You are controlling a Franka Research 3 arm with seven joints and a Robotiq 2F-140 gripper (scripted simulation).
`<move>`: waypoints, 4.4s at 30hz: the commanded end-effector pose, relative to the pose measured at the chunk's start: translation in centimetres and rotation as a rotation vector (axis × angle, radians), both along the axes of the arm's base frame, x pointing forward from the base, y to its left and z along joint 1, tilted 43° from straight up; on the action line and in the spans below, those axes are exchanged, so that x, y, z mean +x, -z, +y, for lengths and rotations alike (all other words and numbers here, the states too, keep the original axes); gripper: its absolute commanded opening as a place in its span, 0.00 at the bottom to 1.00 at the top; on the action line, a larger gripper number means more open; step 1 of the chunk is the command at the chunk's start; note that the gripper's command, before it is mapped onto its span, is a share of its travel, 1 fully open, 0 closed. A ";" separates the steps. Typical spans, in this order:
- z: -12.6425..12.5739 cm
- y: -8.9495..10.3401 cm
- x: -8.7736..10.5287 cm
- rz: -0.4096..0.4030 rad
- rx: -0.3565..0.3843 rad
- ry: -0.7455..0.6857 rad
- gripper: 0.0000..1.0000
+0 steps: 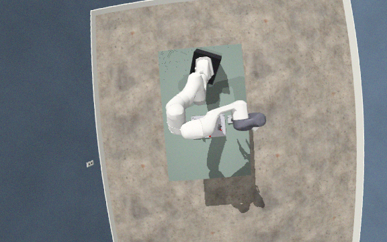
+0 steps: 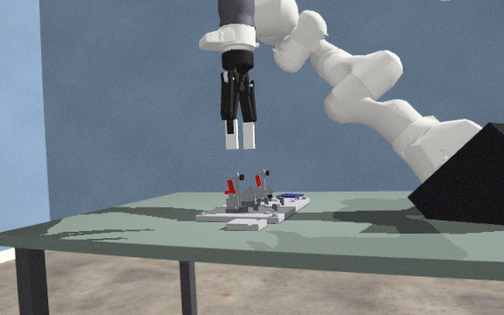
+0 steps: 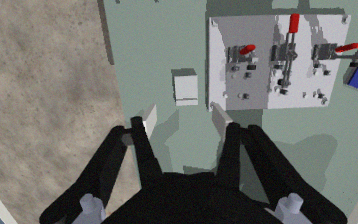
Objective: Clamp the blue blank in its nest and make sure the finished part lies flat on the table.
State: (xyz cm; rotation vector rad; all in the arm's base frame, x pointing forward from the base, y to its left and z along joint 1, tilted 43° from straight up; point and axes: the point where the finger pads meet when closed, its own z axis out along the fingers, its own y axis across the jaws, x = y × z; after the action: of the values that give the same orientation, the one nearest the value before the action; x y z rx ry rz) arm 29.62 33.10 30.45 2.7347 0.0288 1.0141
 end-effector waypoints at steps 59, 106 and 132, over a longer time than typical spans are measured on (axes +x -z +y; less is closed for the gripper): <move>-29.8 -9.1 0.1 0.004 -0.017 0.002 0.58; -48.0 -14.6 0.2 0.004 -0.017 0.002 0.58; -48.1 -14.6 0.2 0.001 -0.007 0.014 0.58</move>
State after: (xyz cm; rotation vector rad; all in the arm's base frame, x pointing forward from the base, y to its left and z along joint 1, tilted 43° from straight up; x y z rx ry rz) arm 29.78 -14.88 44.95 2.7241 0.0219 1.0002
